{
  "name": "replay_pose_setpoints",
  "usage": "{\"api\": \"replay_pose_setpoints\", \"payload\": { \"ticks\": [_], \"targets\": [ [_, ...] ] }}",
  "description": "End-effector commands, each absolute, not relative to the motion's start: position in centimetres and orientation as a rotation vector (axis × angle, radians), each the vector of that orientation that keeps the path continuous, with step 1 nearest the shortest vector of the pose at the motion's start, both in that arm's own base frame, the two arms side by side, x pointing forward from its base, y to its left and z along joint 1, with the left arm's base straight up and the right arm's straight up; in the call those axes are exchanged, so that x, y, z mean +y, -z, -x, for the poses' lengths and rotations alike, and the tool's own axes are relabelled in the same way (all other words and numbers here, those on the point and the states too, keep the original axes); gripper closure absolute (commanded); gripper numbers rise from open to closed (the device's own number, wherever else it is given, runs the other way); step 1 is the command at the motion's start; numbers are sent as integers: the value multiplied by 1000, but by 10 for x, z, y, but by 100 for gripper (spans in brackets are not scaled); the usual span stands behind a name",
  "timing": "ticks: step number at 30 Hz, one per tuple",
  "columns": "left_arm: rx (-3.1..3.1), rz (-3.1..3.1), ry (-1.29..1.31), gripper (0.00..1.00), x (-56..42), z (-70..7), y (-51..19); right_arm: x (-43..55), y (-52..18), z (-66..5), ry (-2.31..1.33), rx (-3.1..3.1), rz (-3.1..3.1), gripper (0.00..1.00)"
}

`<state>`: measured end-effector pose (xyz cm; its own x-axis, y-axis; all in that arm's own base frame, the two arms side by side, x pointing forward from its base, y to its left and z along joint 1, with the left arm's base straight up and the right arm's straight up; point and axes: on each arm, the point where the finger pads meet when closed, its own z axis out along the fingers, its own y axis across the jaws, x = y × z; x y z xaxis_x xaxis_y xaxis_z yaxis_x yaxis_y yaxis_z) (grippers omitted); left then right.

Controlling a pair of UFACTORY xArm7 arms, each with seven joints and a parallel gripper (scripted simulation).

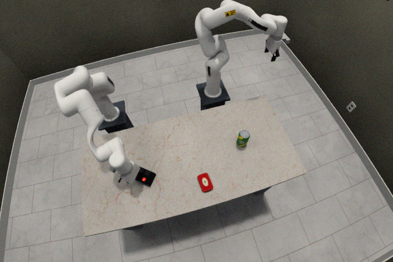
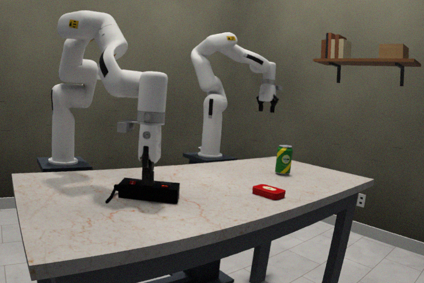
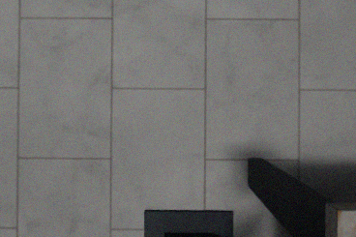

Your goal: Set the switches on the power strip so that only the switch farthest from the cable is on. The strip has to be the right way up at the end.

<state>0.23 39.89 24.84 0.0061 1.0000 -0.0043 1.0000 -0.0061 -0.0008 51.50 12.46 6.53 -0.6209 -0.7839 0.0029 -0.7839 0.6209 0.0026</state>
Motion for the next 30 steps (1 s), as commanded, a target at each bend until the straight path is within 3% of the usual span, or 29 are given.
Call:
{"api": "replay_pose_setpoints", "payload": {
  "ticks": [1,30],
  "targets": [
    [2215,-2228,0,0,400,-2,-250,125,-72,-518,-2,-2832,-1369,100],
    [2215,-2228,0,0,400,-2,-250,125,-104,-517,-2,-2832,-1369,100]
  ]
}}
